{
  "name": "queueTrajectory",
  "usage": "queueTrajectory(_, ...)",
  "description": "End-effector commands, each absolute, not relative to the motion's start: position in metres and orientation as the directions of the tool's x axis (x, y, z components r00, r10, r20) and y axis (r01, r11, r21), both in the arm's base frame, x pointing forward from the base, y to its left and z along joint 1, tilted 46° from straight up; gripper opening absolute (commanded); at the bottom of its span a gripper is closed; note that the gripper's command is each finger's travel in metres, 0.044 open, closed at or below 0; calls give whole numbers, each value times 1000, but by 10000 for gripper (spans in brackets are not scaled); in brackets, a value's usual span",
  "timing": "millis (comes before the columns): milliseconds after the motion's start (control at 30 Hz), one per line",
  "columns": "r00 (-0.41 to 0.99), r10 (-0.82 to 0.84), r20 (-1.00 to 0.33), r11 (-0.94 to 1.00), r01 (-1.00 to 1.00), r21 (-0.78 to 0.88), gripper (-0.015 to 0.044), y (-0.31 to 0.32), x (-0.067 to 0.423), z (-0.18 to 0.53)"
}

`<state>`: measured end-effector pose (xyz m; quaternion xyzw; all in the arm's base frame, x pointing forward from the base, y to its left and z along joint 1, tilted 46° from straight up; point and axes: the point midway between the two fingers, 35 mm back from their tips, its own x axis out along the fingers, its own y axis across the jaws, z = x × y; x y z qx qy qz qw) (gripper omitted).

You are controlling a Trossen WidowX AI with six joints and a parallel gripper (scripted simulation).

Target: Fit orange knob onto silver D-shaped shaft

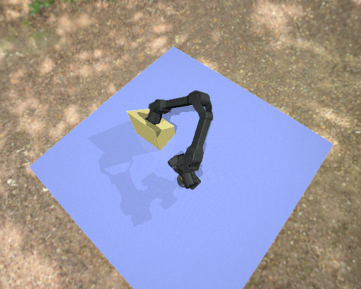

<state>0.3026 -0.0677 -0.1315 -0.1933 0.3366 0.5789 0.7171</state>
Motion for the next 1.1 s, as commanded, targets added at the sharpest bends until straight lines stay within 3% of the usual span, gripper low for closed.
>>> queueTrajectory(0, 105, 702, -705, 252, -962, 108, 0, -67, 302, -132)
queueTrajectory(1067, 105, 701, -705, 254, -961, 110, 0, -69, 302, -130)
